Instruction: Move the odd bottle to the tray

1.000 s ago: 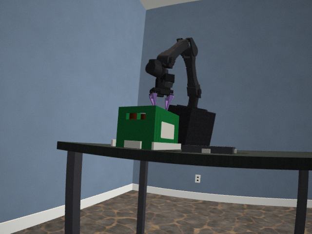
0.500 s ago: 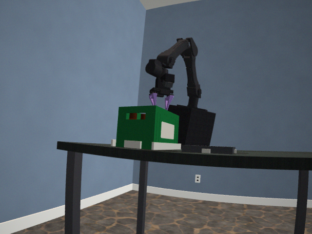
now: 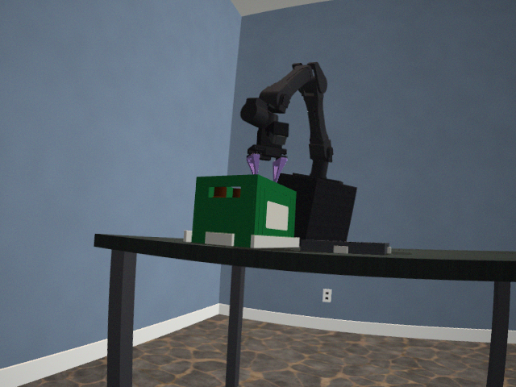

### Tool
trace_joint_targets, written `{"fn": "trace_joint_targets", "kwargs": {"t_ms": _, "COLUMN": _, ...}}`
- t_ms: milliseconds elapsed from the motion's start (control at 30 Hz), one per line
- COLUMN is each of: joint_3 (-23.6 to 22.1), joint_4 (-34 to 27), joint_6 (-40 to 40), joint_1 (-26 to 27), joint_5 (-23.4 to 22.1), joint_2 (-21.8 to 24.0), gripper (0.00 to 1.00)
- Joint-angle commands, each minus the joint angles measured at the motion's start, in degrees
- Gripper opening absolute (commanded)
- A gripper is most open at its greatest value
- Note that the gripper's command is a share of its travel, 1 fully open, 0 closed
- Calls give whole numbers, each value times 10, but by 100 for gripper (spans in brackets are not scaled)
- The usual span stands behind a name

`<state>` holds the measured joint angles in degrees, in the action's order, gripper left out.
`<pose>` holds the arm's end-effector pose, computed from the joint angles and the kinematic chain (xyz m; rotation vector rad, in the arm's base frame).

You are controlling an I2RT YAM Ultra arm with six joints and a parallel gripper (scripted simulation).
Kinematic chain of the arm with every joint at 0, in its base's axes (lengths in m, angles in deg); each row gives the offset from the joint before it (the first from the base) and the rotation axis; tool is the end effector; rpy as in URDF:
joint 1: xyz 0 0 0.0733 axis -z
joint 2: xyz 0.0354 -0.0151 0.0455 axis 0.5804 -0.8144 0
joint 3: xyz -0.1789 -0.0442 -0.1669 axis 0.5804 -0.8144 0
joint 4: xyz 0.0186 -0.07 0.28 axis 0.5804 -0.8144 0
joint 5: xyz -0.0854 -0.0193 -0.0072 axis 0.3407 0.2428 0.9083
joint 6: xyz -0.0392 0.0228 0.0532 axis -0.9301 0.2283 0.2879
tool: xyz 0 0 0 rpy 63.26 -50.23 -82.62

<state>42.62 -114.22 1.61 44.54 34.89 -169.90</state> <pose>0.4027 -0.0516 0.0380 -1.1333 2.7485 0.2081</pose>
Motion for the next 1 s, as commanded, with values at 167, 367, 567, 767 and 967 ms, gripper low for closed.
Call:
{"fn": "trace_joint_targets", "kwargs": {"t_ms": 167, "joint_3": 18, "joint_4": 3, "joint_6": 3, "joint_1": 2, "joint_5": -2, "joint_2": 1, "gripper": 61}}
{"fn": "trace_joint_targets", "kwargs": {"t_ms": 367, "joint_3": 21, "joint_4": -2, "joint_6": 3, "joint_1": 2, "joint_5": -2, "joint_2": -5, "gripper": 61}}
{"fn": "trace_joint_targets", "kwargs": {"t_ms": 567, "joint_3": 23, "joint_4": -8, "joint_6": 3, "joint_1": 2, "joint_5": -2, "joint_2": 0, "gripper": 61}}
{"fn": "trace_joint_targets", "kwargs": {"t_ms": 767, "joint_3": 23, "joint_4": -8, "joint_6": 3, "joint_1": 2, "joint_5": -2, "joint_2": 0, "gripper": 61}}
{"fn": "trace_joint_targets", "kwargs": {"t_ms": 967, "joint_3": 23, "joint_4": -8, "joint_6": 3, "joint_1": 2, "joint_5": -2, "joint_2": 0, "gripper": 61}}
